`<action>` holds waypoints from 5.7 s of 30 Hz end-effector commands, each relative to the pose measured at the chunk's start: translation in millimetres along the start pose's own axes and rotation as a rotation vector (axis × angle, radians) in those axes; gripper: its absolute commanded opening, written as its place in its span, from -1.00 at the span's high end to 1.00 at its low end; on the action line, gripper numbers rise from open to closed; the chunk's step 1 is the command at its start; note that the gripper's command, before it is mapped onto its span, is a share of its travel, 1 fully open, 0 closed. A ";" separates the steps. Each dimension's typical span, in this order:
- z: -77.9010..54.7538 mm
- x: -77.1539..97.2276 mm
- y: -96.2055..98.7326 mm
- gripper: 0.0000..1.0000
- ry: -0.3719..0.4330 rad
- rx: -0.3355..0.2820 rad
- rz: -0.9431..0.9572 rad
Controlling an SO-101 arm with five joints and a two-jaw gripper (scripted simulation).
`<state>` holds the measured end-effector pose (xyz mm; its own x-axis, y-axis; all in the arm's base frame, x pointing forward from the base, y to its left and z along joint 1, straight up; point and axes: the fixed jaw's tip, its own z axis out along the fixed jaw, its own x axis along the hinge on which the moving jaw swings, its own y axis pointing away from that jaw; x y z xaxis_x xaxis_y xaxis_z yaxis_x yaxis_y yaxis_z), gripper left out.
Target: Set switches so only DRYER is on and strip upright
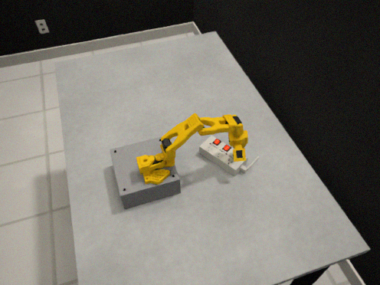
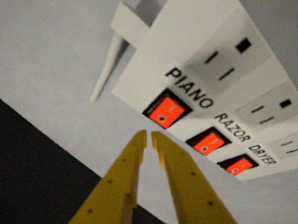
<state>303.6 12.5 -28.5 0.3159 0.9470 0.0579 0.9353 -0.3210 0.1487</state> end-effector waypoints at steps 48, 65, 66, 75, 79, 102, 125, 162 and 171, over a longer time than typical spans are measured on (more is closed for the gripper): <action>-11.0 -3.9 -1.2 1.00 0.007 -0.020 0.003; -4.8 -4.2 -2.1 1.00 0.007 -0.020 0.003; -4.5 -4.2 -2.1 1.00 0.007 -0.020 0.003; -3.5 -4.3 -2.3 1.00 0.007 -0.020 0.003; -3.2 -4.4 -2.5 1.00 0.007 -0.020 0.003; 3.2 -6.1 -7.0 1.00 0.007 -0.020 0.003; -0.4 -5.1 -4.6 1.00 0.007 -0.020 0.003; 12.7 -7.7 -11.3 1.00 0.007 -0.020 0.003; 15.5 -8.5 -13.3 1.00 0.007 -0.020 0.003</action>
<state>297.9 12.0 -35.8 0.3129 0.9465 0.0784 0.9254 -0.3224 0.1993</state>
